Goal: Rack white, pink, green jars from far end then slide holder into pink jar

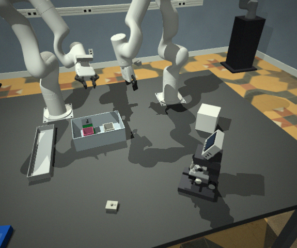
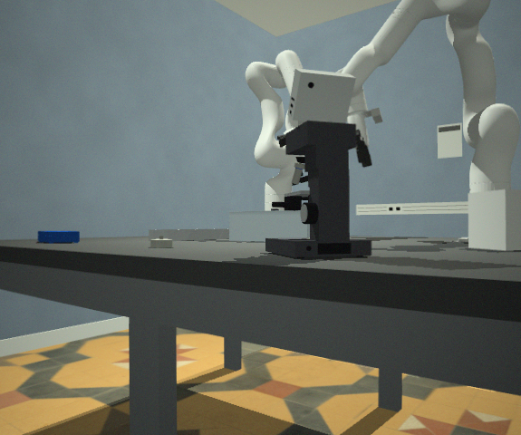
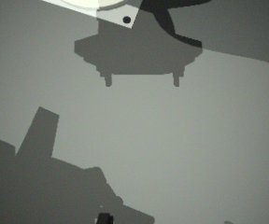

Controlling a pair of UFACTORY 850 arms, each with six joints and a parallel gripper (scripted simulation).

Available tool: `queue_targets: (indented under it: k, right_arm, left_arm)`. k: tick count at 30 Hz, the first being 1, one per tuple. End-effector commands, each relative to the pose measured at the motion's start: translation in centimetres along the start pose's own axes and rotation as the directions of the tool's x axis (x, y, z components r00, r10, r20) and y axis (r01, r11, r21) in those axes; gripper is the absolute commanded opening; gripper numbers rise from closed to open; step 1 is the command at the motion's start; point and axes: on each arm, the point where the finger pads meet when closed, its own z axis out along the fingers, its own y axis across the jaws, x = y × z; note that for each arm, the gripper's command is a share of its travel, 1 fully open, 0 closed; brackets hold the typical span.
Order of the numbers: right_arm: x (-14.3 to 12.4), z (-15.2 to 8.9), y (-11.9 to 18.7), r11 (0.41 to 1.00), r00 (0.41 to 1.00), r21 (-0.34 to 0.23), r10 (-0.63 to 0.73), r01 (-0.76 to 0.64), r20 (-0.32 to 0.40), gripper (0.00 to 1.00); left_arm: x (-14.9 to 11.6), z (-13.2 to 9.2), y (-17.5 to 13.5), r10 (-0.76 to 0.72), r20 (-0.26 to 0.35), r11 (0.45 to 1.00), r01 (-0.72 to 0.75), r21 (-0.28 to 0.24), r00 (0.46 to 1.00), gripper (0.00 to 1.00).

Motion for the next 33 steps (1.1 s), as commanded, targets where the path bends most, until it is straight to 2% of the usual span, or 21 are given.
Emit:
queue_targets:
  k: [1, 7, 10, 12, 14, 19, 25, 27, 33]
  right_arm:
    - [-0.8, 0.7, 1.5, 0.998, 0.998, -0.057, -0.023, 0.026, 0.056, 0.45]
    - [-2.5, 1.4, 3.6, 0.987, 0.983, -0.142, -0.051, 0.077, 0.178, 0.45]
    - [-2.8, 1.5, 3.9, 0.985, 0.979, -0.151, -0.054, 0.084, 0.194, 0.45]
    - [-3.5, 1.6, 4.6, 0.978, 0.966, -0.179, -0.059, 0.106, 0.251, 0.45]
    - [-4.1, 1.8, 5.2, 0.976, 0.962, -0.186, -0.059, 0.112, 0.266, 0.45]
    - [-6.0, 1.8, 6.8, 0.961, 0.916, -0.226, -0.056, 0.156, 0.396, 0.45]
    - [-8.2, 1.6, 8.1, 0.951, 0.847, -0.242, -0.035, 0.191, 0.531, 0.45]
    - [-8.2, 1.6, 8.1, 0.951, 0.847, -0.242, -0.035, 0.191, 0.531, 0.45]
    - [-10.7, 1.1, 8.8, 0.952, 0.739, -0.230, 0.005, 0.204, 0.674, 0.45]
  left_arm:
    - [2.0, 0.1, 0.5, 0.140, 0.016, 0.990, -0.140, -0.009, 0.990, 1.00]
    - [4.9, 0.4, 1.2, 0.333, 0.028, 0.943, -0.332, -0.031, 0.942, 1.00]
    - [5.4, 0.4, 1.3, 0.364, 0.029, 0.931, -0.363, -0.035, 0.931, 1.00]
    - [6.4, 0.5, 1.5, 0.425, 0.032, 0.905, -0.424, -0.043, 0.905, 1.00]
    - [7.3, 0.6, 1.8, 0.484, 0.034, 0.874, -0.482, -0.051, 0.874, 1.00]
    - [9.8, 0.8, 2.3, 0.622, 0.037, 0.782, -0.619, -0.071, 0.782, 1.00]
    - [12.7, 1.1, 3.0, 0.765, 0.036, 0.643, -0.760, -0.095, 0.643, 1.00]
    - [12.7, 1.1, 3.0, 0.765, 0.036, 0.643, -0.760, -0.095, 0.643, 1.00]
    - [15.6, 1.4, 3.7, 0.877, 0.030, 0.479, -0.870, -0.119, 0.479, 1.00]
